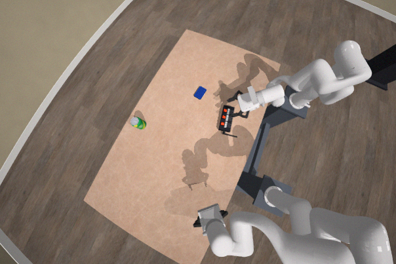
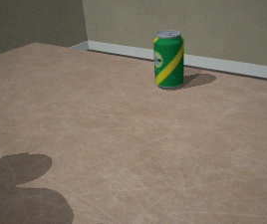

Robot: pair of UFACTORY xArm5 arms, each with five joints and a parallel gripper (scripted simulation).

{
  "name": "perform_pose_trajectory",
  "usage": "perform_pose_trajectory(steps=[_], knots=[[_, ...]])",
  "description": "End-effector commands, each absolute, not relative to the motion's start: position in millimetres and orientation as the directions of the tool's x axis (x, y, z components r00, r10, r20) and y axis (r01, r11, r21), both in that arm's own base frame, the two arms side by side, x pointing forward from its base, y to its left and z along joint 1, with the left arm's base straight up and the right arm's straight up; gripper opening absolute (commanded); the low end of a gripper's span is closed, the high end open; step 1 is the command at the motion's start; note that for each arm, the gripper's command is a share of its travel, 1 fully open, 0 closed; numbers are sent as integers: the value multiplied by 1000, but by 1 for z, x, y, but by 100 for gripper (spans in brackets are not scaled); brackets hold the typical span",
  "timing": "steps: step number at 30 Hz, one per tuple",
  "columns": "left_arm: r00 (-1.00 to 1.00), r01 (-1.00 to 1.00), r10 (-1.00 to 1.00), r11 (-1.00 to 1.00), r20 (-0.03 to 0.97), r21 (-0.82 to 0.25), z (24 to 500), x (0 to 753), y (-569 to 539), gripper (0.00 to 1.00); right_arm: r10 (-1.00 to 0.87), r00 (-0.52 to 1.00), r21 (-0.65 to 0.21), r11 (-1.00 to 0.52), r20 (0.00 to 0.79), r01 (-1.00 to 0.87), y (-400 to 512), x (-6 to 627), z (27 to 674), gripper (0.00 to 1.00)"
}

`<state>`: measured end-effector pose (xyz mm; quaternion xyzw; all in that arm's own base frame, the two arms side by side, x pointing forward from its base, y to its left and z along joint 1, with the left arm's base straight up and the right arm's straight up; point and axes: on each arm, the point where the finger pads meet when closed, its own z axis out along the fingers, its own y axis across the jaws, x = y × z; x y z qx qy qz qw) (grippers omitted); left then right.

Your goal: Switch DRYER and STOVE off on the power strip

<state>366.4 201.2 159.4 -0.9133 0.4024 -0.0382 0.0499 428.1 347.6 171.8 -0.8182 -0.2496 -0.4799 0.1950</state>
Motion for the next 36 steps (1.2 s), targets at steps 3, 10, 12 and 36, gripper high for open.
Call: perform_pose_trajectory(steps=[3,10,12,36], knots=[[673,-731,-739,-671,31,-126,161,368,202,100,203,472,-72,-862,858,502,301,469,171,100],[673,-731,-739,-671,31,-126,161,368,202,100,174,530,-66,-913,830,403,249,502,169,100],[673,-731,-739,-671,31,-126,161,368,202,100,158,555,-64,-931,817,359,225,514,168,100],[673,-731,-739,-671,31,-126,161,368,202,100,-223,764,-32,-966,605,-256,-112,537,170,100]])
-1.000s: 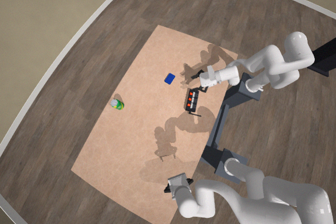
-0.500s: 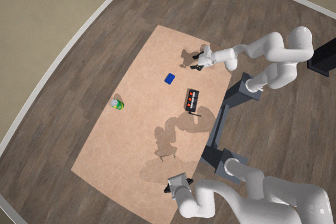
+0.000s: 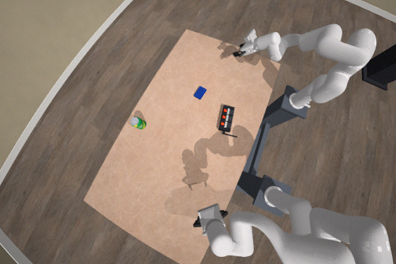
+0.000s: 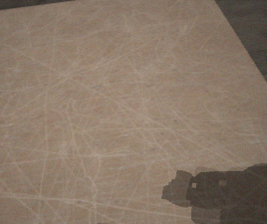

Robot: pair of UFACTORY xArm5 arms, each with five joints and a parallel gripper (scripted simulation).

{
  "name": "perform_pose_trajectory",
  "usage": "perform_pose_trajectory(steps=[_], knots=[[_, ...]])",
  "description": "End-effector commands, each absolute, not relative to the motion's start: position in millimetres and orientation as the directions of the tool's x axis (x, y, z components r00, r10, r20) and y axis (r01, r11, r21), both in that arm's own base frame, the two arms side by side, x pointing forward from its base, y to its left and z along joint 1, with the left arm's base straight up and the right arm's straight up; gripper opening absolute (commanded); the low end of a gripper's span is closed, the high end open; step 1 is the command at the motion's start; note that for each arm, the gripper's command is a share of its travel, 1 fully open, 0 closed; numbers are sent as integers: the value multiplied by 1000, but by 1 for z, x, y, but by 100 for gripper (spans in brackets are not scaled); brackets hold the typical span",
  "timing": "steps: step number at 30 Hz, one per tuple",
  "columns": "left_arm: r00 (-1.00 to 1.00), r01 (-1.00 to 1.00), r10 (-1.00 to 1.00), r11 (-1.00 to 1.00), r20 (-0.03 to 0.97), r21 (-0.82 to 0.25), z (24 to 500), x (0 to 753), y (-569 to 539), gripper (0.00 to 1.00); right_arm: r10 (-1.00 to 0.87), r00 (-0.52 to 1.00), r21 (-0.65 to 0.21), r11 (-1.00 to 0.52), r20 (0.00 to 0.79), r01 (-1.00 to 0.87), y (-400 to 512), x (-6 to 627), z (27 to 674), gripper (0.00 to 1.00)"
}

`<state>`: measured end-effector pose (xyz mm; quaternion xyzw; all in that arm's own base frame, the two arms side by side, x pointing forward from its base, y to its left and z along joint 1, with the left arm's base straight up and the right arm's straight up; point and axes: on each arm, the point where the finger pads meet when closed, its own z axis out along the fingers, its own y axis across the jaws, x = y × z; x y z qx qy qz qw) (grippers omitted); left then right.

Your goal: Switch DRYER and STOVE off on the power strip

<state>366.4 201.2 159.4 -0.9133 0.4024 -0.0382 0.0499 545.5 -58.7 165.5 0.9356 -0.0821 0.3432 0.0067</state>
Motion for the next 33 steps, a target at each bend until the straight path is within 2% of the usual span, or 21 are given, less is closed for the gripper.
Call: perform_pose_trajectory(steps=[1,6,20,23,33], knots=[[673,-731,-739,-671,31,-126,161,368,202,100,-247,766,-31,-958,593,-285,-127,532,170,100],[673,-731,-739,-671,31,-126,161,368,202,100,-323,766,-27,-928,555,-372,-171,514,172,100],[673,-731,-739,-671,31,-126,161,368,202,100,-665,647,-11,-701,372,-714,-347,370,190,100],[673,-731,-739,-671,31,-126,161,368,202,100,-686,632,-11,-681,359,-733,-356,358,191,100],[673,-731,-739,-671,31,-126,161,368,202,100,-856,460,-5,-475,236,-880,-412,232,209,100]])
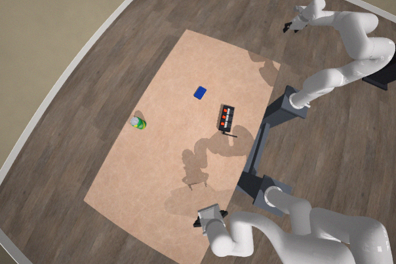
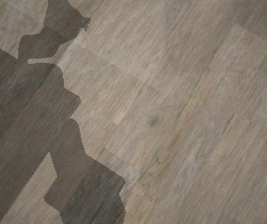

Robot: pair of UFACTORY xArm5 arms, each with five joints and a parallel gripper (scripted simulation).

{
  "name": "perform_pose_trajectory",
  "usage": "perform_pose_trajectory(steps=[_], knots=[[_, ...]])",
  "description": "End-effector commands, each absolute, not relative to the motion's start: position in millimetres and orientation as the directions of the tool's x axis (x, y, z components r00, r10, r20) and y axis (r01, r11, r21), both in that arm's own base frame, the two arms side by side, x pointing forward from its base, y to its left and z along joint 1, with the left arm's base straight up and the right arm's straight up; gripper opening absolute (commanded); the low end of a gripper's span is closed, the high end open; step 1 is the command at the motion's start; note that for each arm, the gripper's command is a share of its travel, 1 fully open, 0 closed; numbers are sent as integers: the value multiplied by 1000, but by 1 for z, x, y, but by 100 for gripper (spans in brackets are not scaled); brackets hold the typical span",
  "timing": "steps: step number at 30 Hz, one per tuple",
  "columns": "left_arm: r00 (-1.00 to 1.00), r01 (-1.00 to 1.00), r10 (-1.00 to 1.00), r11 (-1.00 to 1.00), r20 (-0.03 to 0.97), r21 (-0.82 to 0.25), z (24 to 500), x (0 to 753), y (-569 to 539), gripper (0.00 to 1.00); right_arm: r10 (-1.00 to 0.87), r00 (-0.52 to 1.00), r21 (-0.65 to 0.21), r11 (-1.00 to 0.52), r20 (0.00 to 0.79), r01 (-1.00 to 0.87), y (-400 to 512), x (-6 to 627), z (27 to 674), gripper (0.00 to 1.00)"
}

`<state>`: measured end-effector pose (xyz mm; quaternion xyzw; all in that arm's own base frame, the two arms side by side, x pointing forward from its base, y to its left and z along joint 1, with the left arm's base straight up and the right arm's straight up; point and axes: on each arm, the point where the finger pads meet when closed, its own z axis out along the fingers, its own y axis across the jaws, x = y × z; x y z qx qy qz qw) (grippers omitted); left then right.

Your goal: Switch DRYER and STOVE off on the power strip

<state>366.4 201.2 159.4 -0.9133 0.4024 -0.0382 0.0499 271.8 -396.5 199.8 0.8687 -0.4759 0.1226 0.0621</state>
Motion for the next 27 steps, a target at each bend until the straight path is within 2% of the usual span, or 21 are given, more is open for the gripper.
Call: perform_pose_trajectory(steps=[1,18,27], knots=[[673,-731,-739,-671,31,-126,161,368,202,100,-868,442,-4,-454,224,-891,-414,221,210,100],[673,-731,-739,-671,31,-126,161,368,202,100,-977,195,-1,-196,86,-981,-420,87,234,100],[673,-731,-739,-671,31,-126,161,368,202,100,-992,116,0,-116,45,-993,-412,49,241,100]])
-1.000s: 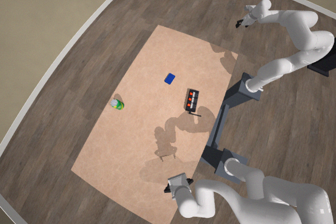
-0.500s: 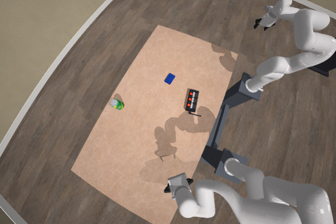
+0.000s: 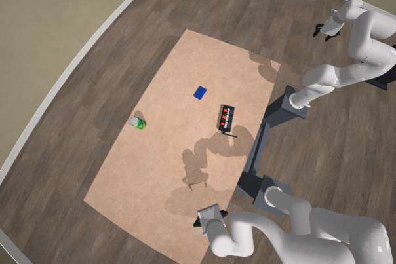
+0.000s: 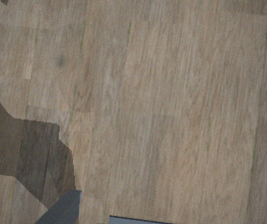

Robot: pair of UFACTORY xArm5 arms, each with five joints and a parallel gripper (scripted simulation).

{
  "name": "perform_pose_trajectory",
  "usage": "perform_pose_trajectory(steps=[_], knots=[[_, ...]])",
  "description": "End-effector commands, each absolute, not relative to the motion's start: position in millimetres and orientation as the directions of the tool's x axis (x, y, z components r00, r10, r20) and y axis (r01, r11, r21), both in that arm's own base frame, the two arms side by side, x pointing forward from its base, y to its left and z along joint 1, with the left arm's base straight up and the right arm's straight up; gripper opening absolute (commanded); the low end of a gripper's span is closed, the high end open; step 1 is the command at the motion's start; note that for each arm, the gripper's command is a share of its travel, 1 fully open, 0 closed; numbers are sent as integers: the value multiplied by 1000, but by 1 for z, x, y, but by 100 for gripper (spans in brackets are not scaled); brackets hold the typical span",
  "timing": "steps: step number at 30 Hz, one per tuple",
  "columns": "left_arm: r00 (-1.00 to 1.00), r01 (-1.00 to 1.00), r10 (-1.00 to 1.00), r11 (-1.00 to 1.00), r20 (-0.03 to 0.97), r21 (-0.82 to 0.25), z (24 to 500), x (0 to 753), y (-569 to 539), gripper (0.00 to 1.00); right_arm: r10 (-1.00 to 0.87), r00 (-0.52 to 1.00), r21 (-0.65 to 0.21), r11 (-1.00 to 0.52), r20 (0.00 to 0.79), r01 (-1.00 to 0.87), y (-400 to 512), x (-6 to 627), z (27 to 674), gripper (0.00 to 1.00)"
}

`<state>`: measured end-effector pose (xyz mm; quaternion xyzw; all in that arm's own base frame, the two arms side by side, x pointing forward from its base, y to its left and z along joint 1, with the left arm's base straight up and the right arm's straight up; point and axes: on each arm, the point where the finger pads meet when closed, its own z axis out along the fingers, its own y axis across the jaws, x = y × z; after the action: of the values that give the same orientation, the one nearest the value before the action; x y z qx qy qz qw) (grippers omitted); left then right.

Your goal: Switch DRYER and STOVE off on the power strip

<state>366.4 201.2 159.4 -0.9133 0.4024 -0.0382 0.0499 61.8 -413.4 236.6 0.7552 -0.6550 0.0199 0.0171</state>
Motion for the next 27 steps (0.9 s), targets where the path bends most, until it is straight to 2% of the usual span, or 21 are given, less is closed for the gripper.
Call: perform_pose_trajectory(steps=[1,12,27], knots=[[673,-731,-739,-671,31,-126,161,368,202,100,-994,106,0,-107,40,-994,-411,45,242,100],[673,-731,-739,-671,31,-126,161,368,202,100,-999,43,0,-43,7,-999,-402,17,249,100],[673,-731,-739,-671,31,-126,161,368,202,100,-1000,29,0,-29,0,-1000,-400,12,250,100]])
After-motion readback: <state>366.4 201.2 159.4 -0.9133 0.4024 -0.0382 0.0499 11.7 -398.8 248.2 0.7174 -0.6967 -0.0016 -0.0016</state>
